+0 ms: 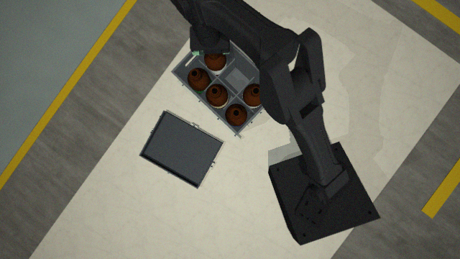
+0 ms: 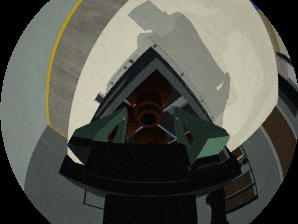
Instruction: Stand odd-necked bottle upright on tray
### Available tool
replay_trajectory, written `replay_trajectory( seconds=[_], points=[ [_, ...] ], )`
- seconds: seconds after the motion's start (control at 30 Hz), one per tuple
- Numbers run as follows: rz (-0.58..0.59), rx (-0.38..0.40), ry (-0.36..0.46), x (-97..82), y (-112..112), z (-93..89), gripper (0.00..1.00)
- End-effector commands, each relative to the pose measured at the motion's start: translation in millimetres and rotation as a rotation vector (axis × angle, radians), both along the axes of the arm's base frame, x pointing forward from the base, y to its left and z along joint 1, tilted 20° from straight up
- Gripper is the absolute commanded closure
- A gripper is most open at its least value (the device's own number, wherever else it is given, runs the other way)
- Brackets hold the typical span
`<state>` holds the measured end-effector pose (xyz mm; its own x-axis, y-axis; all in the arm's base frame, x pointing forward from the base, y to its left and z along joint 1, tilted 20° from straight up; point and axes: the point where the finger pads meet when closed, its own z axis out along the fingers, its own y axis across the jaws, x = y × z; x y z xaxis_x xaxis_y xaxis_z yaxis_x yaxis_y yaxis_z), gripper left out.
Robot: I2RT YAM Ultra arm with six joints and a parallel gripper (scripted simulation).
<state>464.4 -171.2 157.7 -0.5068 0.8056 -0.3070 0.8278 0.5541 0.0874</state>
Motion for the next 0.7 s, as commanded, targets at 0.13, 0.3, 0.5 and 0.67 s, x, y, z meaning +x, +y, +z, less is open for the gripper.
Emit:
replay_trajectory(
  seconds=[0.13, 0.3, 0.5, 0.67],
  points=[
    [0.007, -0.024, -0.073, 3.2, 6, 36.3, 0.39],
    [0.005, -0.026, -0.073, -1.8, 9, 48.7, 0.39],
    [0.005, -0.026, -0.072, -7.2, 12, 62.6, 0.39],
    [0.005, -0.024, -0.066, -9.7, 14, 67.4, 0.39]
  ],
)
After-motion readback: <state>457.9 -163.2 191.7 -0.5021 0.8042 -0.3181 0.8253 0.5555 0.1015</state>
